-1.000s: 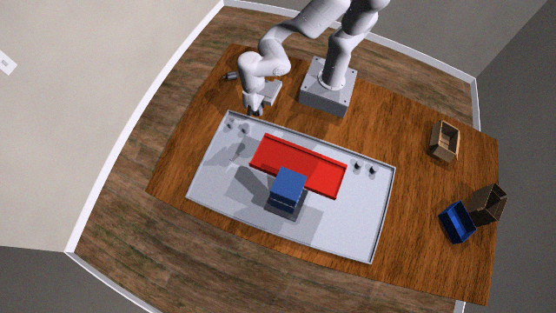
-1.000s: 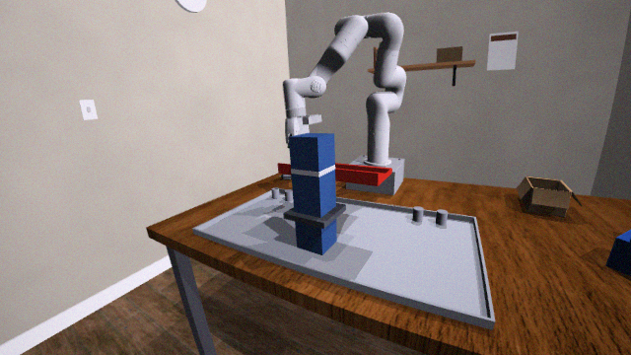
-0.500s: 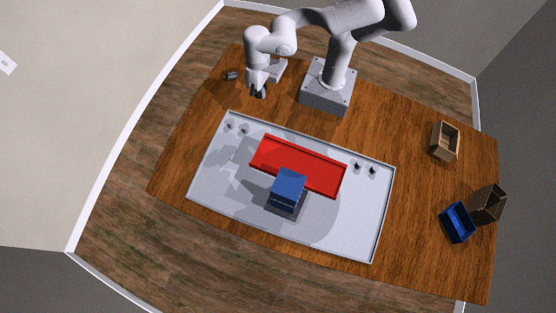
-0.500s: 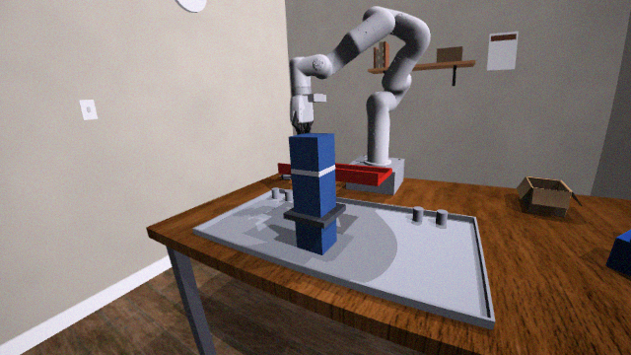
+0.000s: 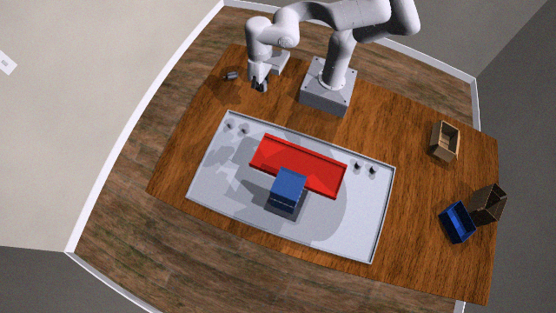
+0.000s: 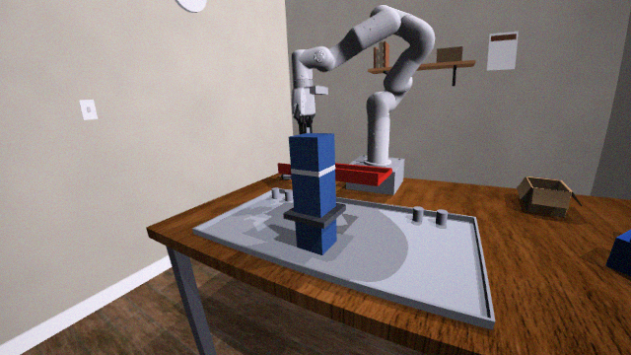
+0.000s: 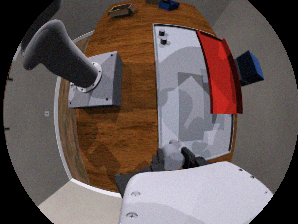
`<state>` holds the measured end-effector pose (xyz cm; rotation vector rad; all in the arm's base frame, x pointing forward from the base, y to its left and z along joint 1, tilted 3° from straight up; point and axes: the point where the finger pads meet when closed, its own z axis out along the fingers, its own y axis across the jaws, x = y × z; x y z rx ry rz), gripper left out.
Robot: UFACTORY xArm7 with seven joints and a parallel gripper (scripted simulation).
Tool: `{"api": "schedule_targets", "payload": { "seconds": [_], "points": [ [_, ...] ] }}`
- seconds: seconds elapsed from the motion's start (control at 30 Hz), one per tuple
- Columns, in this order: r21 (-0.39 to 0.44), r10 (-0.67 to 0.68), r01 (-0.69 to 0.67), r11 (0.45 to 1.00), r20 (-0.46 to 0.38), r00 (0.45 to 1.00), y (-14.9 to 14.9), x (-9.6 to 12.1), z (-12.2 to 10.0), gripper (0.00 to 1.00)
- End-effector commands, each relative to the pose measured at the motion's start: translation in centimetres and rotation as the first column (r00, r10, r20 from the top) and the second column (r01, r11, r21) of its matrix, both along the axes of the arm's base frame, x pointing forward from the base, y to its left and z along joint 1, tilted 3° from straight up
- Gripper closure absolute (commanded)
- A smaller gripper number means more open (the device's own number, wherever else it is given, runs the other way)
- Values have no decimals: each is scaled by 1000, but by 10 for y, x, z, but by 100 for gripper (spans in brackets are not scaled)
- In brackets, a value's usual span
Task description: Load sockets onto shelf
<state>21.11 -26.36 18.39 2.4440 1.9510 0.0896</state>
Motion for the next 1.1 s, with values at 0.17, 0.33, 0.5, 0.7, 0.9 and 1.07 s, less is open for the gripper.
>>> {"api": "schedule_targets", "payload": {
  "seconds": [0.17,0.33,0.5,0.7,0.9,1.07],
  "points": [
    [-3,0,0,1000,2,1000,-1,0,2,100],
    [-3,0,0,1000,2,1000,0,1,2,100],
    [-2,-5,5,1000,-6,1000,69,42,9,100],
    [-3,-6,6,1000,-6,1000,134,66,12,100],
    [-3,-1,1,1000,1,1000,202,77,11,100],
    [-3,0,0,1000,2,1000,209,78,10,100]
  ]
}}
